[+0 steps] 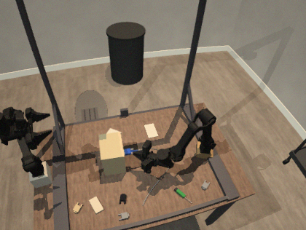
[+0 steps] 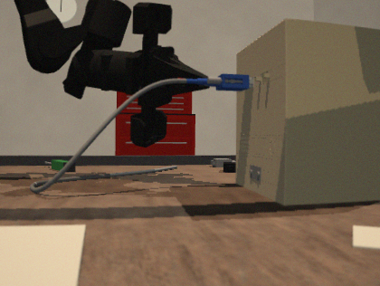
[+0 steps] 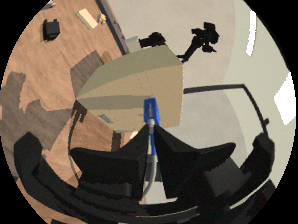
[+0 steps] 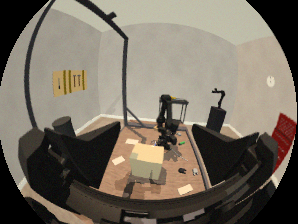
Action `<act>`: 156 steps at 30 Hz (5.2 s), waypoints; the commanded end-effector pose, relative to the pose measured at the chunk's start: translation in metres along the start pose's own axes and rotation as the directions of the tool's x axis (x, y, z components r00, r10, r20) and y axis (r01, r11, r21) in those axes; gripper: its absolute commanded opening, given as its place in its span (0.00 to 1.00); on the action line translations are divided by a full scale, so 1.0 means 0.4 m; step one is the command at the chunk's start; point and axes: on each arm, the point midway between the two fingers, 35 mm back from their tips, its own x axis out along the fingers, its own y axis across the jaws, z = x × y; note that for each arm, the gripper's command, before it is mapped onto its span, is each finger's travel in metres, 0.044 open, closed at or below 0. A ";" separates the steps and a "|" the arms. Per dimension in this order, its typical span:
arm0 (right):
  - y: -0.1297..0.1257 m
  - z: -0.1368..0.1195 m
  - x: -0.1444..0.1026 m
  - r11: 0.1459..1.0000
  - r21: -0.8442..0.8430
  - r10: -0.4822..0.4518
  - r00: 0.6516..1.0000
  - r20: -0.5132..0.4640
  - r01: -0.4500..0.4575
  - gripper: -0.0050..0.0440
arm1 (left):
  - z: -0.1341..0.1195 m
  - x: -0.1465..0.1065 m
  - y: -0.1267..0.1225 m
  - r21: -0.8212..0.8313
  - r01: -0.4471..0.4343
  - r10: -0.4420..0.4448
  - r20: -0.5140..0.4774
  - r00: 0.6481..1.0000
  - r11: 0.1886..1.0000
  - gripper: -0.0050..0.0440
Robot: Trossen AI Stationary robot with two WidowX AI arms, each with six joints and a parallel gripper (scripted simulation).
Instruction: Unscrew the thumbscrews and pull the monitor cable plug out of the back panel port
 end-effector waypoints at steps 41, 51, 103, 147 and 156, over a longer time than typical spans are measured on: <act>0.004 0.008 -0.001 1.000 -0.007 0.003 1.000 0.002 -0.003 1.00 | 0.008 0.000 -0.003 -0.219 0.181 -0.179 0.026 0.983 0.959 0.44; 0.004 0.008 -0.001 1.000 -0.007 0.003 1.000 0.002 -0.003 1.00 | 0.008 0.000 -0.003 -0.219 0.181 -0.179 0.026 0.983 0.959 0.93; 0.004 0.008 -0.001 1.000 -0.007 0.003 1.000 0.002 -0.003 1.00 | 0.010 0.001 -0.036 0.257 -0.157 0.154 0.034 0.987 0.953 0.41; 0.004 0.008 -0.001 1.000 -0.007 0.003 1.000 0.002 -0.003 1.00 | 0.011 -0.001 -0.022 0.063 -0.018 0.018 0.011 1.000 0.998 0.10; 0.004 0.008 -0.001 1.000 -0.007 0.003 1.000 0.002 -0.003 1.00 | 0.011 -0.001 -0.017 -0.012 0.035 -0.035 0.010 0.999 0.999 0.10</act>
